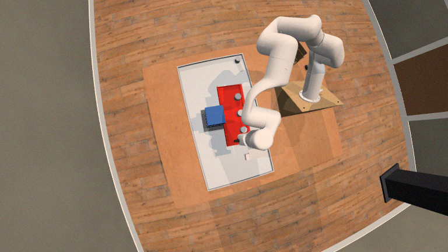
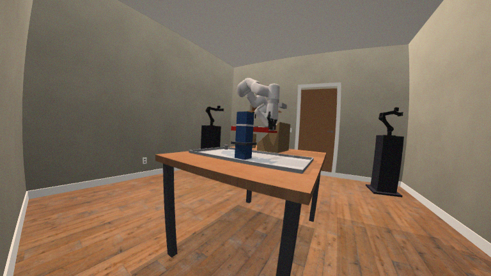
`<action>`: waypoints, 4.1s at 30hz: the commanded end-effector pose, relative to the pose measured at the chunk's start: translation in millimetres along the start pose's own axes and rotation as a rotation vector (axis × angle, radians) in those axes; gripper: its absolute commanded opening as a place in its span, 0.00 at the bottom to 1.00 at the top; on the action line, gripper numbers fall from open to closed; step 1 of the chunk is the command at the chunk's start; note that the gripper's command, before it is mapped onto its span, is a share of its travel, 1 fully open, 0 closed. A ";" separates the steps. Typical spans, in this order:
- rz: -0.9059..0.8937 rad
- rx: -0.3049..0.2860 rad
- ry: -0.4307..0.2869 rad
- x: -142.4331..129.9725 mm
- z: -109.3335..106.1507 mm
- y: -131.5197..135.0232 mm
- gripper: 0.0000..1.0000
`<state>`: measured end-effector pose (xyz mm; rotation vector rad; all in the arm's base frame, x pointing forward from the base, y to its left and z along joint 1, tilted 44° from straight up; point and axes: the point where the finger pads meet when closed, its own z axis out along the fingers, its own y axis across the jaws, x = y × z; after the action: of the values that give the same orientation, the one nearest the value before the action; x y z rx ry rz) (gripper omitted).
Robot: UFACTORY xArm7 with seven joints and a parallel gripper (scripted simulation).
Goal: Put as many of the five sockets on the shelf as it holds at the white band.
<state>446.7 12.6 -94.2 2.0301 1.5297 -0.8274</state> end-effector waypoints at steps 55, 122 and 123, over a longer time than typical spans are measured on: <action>0.000 -0.004 0.004 1.3 -3.3 0.8 0.52; -0.010 0.002 0.020 -54.2 -103.5 -55.0 1.00; -0.010 0.001 0.020 -70.4 -105.7 -72.3 1.00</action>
<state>419.8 60.5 -1.3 2.0340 1.5346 -0.8426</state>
